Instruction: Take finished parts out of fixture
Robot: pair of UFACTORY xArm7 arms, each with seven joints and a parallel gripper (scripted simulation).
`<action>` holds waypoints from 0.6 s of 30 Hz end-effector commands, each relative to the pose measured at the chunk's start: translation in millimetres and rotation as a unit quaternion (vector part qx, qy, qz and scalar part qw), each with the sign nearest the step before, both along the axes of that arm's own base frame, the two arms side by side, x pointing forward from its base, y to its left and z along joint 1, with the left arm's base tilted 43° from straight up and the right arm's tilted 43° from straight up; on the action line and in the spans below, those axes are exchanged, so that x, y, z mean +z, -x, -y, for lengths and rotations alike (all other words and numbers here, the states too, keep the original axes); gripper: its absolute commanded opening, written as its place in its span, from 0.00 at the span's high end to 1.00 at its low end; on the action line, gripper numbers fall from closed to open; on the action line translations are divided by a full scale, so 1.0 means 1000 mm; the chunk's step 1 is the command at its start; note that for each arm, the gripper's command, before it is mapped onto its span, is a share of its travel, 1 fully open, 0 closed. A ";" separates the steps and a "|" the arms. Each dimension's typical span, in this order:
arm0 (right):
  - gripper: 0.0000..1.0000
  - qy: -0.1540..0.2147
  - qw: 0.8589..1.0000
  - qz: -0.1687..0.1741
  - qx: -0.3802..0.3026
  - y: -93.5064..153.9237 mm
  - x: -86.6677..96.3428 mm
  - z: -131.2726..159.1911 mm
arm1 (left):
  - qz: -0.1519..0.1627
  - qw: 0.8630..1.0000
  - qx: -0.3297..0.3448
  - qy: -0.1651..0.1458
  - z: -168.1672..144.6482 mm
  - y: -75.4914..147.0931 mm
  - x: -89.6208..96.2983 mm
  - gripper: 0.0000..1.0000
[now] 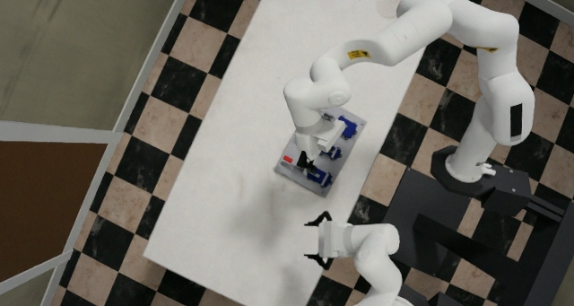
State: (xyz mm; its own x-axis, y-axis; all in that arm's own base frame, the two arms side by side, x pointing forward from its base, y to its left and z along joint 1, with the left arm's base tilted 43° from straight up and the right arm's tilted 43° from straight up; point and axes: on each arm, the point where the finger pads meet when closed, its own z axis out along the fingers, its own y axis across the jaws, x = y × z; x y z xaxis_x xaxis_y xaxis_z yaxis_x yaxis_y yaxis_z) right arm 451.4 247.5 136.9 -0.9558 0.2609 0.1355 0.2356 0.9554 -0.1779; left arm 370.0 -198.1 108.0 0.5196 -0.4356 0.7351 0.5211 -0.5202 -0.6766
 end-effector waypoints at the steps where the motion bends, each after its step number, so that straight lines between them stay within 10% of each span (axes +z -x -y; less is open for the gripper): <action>1: 0.00 0.036 0.996 -0.001 0.077 0.015 0.001 -0.011 | -0.009 1.000 0.028 0.000 -0.015 -0.008 0.007 0.00; 18: 0.00 0.133 0.959 0.004 0.251 0.038 0.007 -0.028 | -0.031 0.996 0.087 0.000 -0.051 -0.020 0.020 0.00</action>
